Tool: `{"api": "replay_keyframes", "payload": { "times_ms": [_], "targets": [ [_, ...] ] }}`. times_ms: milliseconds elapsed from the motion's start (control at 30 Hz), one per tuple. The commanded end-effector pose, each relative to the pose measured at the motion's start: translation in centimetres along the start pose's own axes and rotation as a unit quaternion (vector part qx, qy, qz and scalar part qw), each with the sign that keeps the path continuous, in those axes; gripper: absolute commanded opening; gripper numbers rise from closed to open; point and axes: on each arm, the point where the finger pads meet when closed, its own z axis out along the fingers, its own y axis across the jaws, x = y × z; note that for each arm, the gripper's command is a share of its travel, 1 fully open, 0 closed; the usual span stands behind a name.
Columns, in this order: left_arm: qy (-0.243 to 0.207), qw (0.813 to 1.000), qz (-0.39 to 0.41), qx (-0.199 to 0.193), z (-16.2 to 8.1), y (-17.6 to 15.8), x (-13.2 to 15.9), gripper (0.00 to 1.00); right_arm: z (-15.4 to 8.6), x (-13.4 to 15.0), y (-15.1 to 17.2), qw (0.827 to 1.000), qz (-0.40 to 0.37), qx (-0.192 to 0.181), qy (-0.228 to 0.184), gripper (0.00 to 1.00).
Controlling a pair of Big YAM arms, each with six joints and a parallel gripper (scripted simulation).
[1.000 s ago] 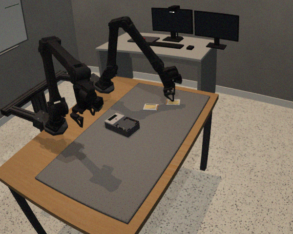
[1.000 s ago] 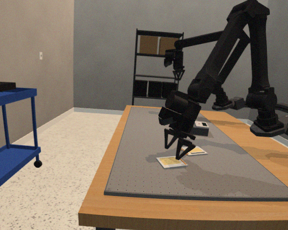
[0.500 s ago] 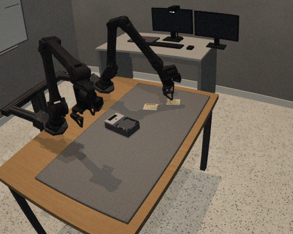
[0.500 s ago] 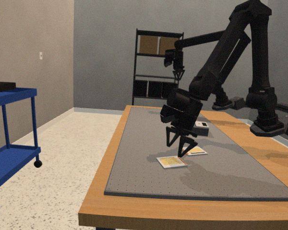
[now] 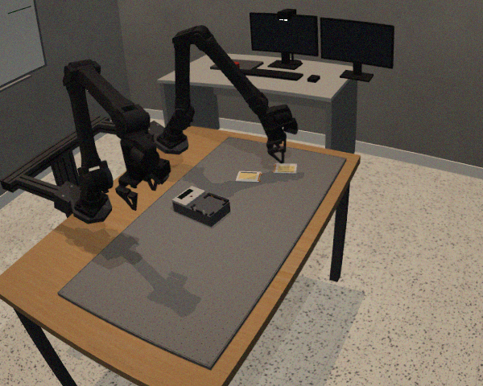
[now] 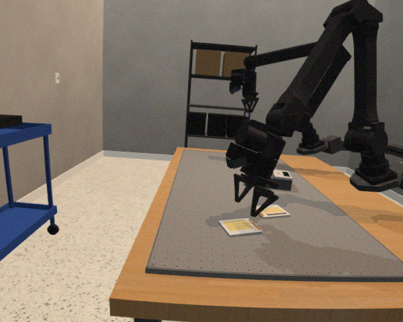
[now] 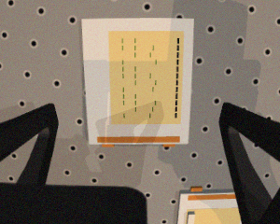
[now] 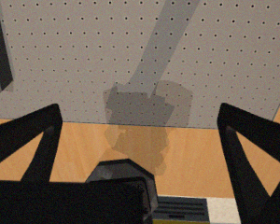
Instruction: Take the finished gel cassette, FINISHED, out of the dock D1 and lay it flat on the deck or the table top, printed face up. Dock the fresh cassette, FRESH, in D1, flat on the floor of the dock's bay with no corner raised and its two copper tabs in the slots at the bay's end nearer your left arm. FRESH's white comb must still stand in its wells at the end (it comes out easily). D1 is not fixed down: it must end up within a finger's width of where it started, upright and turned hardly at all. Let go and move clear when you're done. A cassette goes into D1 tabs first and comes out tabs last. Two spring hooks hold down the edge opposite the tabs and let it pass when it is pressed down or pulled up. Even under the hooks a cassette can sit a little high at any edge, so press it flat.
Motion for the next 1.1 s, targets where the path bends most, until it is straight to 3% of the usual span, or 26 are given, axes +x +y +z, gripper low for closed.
{"api": "replay_keyframes", "payload": {
  "times_ms": [0, 367, 600, 833, 1067],
  "targets": [
    [-0.012, 1.0, 0.0, -0.004, -1.7, 0.6, -0.6, 0.98, -2.5, -1.9, -0.4, 1.0, 0.005, 0.009, -0.023, 1.0],
    [-0.012, 1.0, 0.0, -0.004, -2.0, 0.6, -0.6, 0.98, -2.5, -1.9, -0.4, 1.0, 0.005, 0.009, -0.023, 1.0],
    [0.075, 0.994, 0.077, 0.01, -5.4, 0.1, 0.1, 0.98, -2.5, -1.9, -0.4, 1.0, 0.005, 0.009, -0.023, 1.0],
    [0.161, 0.975, 0.152, 0.023, -8.9, -0.3, 0.7, 0.98, -2.5, -1.9, -0.4, 1.0, 0.005, 0.009, -0.023, 1.0],
    [0.161, 0.975, 0.152, 0.023, -11.3, -0.7, 1.2, 0.98, -2.5, -1.9, -0.4, 1.0, 0.005, 0.009, -0.023, 1.0]
  ]
}}
